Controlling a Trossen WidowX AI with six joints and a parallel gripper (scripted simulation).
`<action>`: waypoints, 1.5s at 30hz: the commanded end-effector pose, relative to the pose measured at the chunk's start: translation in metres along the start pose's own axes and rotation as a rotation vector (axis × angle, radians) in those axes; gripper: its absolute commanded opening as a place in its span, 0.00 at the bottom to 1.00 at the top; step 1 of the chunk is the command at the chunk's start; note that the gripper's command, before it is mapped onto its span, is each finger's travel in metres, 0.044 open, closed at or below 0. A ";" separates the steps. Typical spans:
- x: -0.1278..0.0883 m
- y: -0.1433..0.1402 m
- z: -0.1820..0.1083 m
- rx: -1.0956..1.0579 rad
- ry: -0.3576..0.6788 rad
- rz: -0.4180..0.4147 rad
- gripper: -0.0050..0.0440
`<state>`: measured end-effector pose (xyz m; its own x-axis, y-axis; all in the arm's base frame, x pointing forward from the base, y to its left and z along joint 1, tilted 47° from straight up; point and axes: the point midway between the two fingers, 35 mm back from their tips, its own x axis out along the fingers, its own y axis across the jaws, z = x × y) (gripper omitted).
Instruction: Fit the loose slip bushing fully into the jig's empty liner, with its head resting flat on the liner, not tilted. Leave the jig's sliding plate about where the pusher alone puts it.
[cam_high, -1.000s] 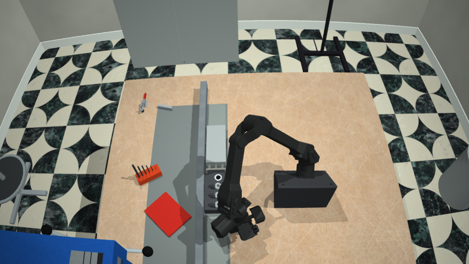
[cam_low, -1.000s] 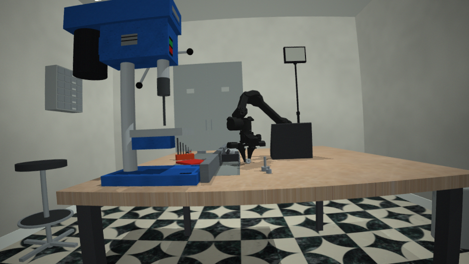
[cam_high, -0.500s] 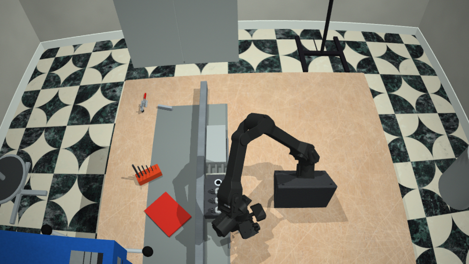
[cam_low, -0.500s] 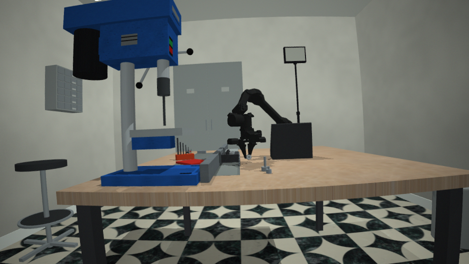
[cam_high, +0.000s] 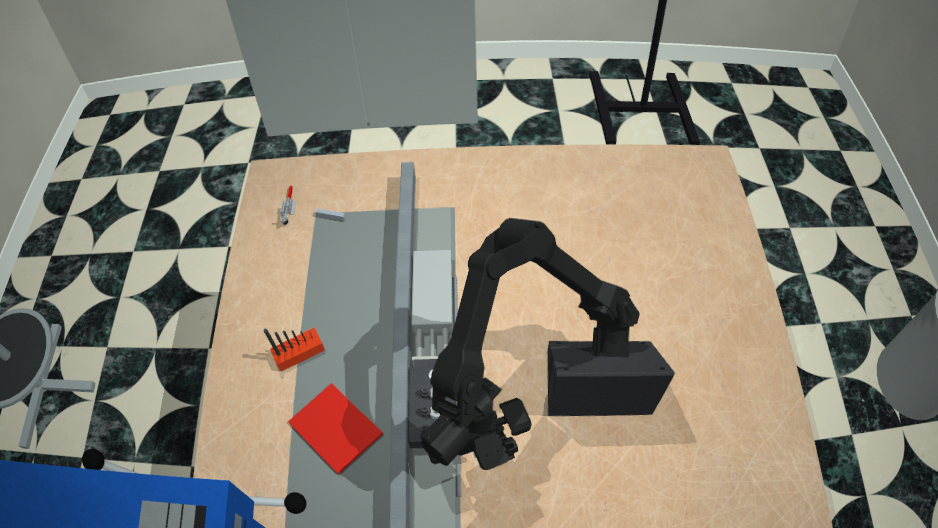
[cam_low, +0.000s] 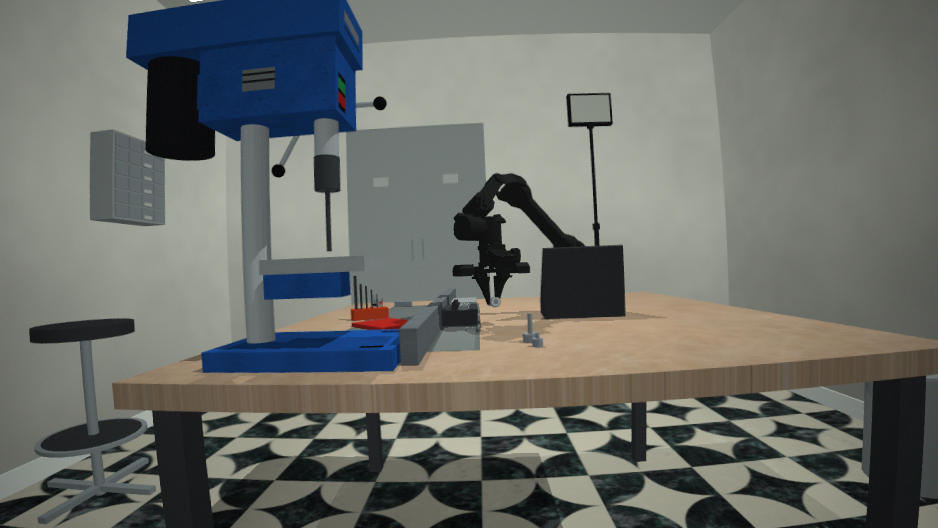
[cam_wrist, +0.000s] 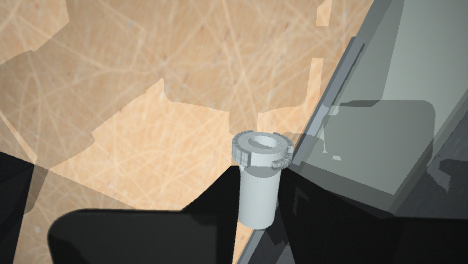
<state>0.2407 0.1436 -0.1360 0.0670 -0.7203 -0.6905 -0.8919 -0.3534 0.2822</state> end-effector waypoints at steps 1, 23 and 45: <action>-0.011 -0.002 -0.018 0.054 -0.010 -0.020 0.00; -0.020 0.030 -0.111 0.359 -0.026 -0.024 0.00; -0.011 0.096 -0.192 0.709 -0.013 -0.015 0.00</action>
<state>0.2457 0.0156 0.0126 0.0694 -0.7103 -0.7004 -0.9820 0.0749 -0.1732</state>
